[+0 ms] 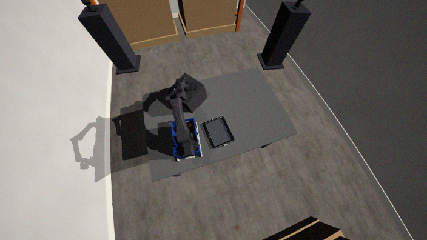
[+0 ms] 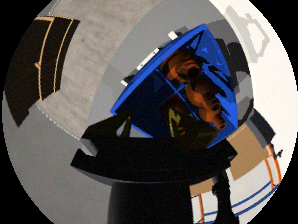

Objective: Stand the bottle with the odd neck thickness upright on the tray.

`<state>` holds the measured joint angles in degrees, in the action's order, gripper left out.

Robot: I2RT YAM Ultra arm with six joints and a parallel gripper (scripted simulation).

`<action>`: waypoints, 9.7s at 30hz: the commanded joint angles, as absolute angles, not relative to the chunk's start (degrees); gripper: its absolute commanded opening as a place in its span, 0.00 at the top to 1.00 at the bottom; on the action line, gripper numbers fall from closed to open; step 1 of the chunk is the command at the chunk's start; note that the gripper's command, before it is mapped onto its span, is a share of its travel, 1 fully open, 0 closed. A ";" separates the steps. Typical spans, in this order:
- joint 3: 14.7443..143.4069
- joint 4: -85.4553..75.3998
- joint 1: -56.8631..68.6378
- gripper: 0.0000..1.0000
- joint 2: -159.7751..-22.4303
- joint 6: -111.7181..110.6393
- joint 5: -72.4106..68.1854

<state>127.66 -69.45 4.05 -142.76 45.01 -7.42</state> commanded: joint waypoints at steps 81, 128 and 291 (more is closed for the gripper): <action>124.16 -63.55 3.64 0.39 -143.49 44.33 -7.41; 123.81 -62.77 3.44 0.39 -142.69 44.28 -7.42; 130.53 -72.25 4.96 0.39 -139.48 45.51 -7.60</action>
<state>127.22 -69.14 3.73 -142.41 45.01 -7.38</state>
